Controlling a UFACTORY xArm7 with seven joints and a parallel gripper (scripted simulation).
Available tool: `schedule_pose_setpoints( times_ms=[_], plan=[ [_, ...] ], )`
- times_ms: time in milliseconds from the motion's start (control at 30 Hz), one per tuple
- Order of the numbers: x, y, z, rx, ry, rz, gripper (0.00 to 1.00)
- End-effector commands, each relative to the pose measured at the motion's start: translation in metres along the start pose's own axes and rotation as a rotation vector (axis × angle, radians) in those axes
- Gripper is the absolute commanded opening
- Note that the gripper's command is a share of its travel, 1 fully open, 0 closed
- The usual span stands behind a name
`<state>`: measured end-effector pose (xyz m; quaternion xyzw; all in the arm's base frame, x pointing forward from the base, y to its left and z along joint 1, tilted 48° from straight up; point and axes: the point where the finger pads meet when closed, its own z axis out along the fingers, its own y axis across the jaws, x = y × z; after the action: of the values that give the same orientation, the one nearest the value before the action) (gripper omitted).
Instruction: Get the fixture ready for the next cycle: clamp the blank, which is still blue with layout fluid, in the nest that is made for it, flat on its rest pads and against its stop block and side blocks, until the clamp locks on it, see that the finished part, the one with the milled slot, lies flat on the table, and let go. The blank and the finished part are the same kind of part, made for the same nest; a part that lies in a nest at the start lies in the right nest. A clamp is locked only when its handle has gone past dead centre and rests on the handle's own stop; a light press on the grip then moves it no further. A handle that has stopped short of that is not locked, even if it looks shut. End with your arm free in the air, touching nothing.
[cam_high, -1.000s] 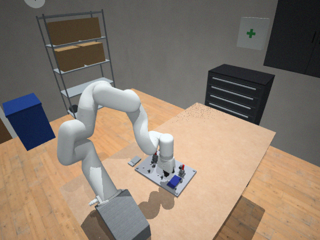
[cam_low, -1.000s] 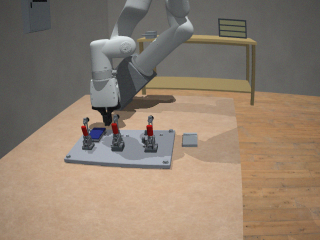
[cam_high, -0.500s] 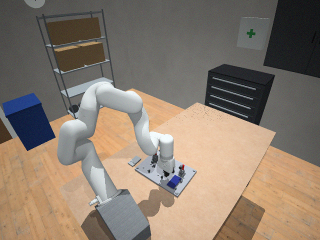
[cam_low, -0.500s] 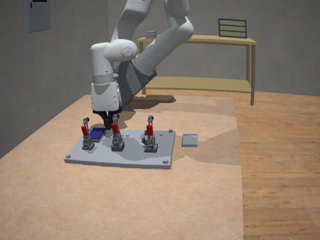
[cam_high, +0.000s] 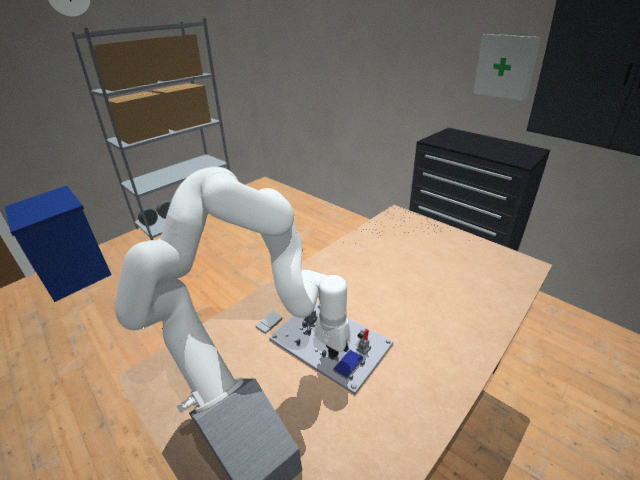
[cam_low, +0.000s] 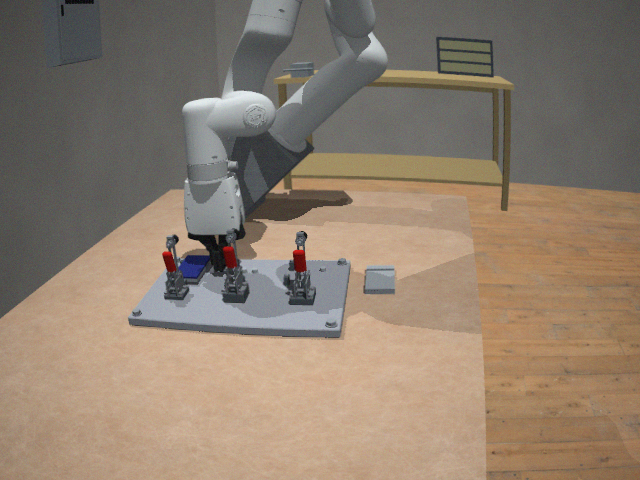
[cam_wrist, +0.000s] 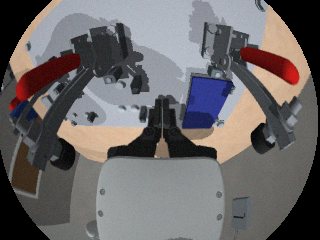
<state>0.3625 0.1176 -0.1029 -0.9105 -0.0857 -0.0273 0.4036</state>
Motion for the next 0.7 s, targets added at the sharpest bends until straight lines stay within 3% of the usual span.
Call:
schedule_pose_setpoints(
  times_ms=[0,667],
  plan=[
    [0.0011,0.0015,-0.001,-0.003,0.003,0.001,0.0],
    [0.0024,0.0029,0.0029,-0.003,0.003,0.001,0.0]
  ],
)
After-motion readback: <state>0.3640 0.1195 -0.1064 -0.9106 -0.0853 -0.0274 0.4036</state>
